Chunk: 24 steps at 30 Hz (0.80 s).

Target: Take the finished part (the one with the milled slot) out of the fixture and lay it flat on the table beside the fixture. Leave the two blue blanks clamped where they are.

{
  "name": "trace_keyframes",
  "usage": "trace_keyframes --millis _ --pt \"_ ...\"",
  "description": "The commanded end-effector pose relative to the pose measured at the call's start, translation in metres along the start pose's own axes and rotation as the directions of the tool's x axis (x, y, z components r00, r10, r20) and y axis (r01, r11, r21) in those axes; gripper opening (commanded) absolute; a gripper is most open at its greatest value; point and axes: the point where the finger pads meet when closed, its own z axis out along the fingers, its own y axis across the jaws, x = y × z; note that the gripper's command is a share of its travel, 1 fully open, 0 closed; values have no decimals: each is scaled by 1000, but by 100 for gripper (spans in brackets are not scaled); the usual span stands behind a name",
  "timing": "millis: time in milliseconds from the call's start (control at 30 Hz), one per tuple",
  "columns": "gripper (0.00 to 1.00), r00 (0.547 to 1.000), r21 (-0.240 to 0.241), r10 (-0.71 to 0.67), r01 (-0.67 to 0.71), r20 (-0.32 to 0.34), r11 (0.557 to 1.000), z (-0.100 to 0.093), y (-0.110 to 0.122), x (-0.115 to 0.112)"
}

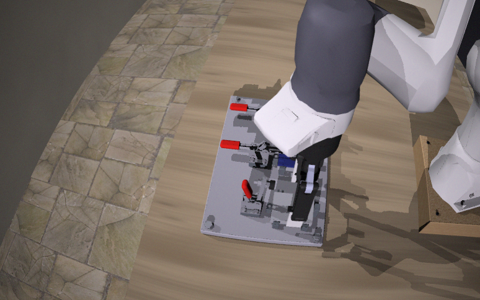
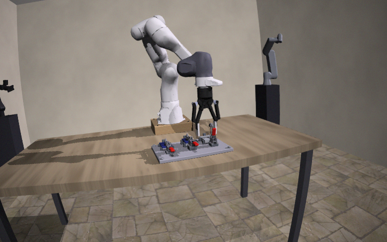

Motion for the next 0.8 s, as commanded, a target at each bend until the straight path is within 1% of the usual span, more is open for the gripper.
trace_keyframes --millis 0,400,767 --pt "58 1000 5 2 -2 -8 1000 5 -3 3" --pt "58 1000 5 2 -2 -8 1000 15 -3 3" --pt "58 1000 5 2 -2 -9 1000 20 -3 3"
